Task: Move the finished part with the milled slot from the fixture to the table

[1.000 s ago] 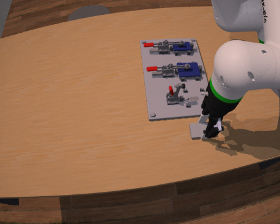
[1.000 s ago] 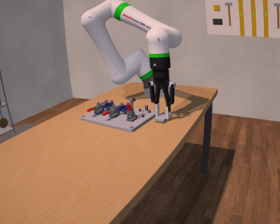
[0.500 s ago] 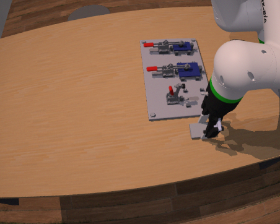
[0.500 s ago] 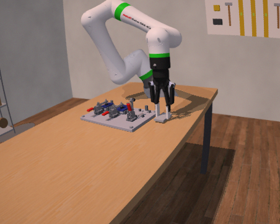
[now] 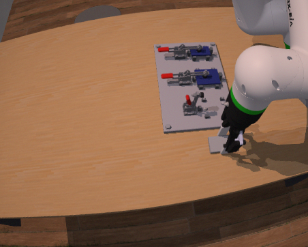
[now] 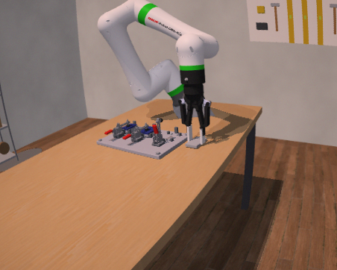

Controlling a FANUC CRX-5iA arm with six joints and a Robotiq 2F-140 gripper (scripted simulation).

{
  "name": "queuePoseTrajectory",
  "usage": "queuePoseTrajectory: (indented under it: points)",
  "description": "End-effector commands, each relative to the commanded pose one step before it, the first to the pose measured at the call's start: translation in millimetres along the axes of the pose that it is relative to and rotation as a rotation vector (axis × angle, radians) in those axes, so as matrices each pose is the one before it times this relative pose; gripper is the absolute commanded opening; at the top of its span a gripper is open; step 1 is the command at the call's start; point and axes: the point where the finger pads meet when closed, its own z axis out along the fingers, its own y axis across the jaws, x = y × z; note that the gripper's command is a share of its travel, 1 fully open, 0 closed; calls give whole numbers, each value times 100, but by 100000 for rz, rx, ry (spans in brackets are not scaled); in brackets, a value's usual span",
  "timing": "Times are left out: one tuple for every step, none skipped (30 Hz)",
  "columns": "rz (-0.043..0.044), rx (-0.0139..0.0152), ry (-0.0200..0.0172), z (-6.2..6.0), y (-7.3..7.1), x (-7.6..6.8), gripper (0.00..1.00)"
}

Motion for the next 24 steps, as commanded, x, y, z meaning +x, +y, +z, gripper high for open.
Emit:
queuePoseTrajectory:
  points:
    - [3, 35, 24, 63, -18, 7, 0]
    - [0, 0, 0, 36, 0, 0, 0]
    - [0, 0, 0, 35, 0, 0, 0]
    - [0, 0, 0, 33, 0, 0, 0]
    - [0, 0, 0, 0, 0, 0, 0]
    - [0, 0, 0, 0, 0, 0, 0]
    - [0, 0, 0, 31, 0, 0, 0]
    - [0, 0, 0, 28, 0, 0, 0]
    - [0, 0, 0, 26, 0, 0, 0]
    - [0, 0, 0, 23, 0, 0, 0]
    - [0, 0, 0, 20, 0, 0, 0]
    - [0, 0, 0, 16, 0, 0, 0]
    - [0, 0, 0, 13, 0, 0, 0]
    - [0, 0, 0, 10, 0, 0, 0]
    - [0, 0, 0, 7, 0, 0, 0]
    - [0, 0, 0, 5, 0, 0, 0]
    - [0, 0, 0, 3, 0, 0, 0]
    - [0, 0, 0, 1, 0, 0, 0]
    - [0, 0, 0, 0, 0, 0, 0]
    - [0, 0, 0, 0, 0, 0, 0]
    - [0, 0, 0, 0, 0, 0, 0]
    - [0, 0, 0, 0, 0, 0, 0]
    - [0, 0, 0, 0, 0, 0, 0]
    - [0, 0, 0, 0, 0, 0, 0]
